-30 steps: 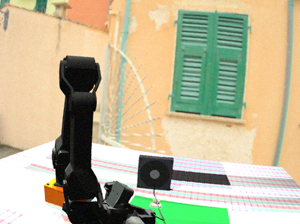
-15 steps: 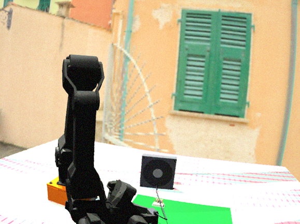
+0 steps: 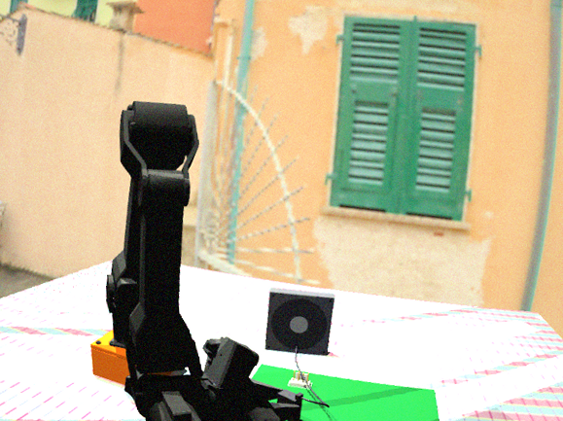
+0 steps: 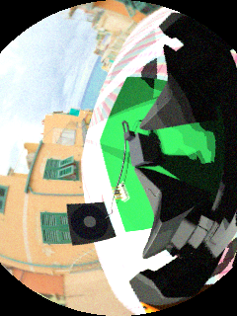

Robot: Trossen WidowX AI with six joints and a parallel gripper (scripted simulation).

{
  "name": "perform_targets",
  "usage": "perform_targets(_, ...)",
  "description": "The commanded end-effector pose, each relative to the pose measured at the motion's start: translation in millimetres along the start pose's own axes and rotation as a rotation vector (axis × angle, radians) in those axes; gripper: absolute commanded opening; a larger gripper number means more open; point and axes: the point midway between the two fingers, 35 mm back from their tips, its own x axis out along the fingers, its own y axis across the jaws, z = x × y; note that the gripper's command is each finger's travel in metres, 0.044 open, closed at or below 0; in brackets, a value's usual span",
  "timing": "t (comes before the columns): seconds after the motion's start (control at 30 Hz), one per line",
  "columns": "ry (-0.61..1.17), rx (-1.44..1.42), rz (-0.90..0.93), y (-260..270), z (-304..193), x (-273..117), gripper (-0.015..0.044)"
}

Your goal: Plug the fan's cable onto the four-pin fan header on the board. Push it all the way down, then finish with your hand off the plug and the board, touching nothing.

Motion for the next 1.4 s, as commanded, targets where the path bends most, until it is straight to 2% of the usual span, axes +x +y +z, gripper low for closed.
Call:
perform_targets(0.0,0.0,0.0,0.0,0.0,0.0,0.0,0.0205)
perform_targets(0.3,0.007,0.0,-0.005,-0.9,-1.4,-2.2,0.0205)
perform_targets(1.37,0.089,0.012,-0.025,-3.4,-0.6,-55.6,0.0205)
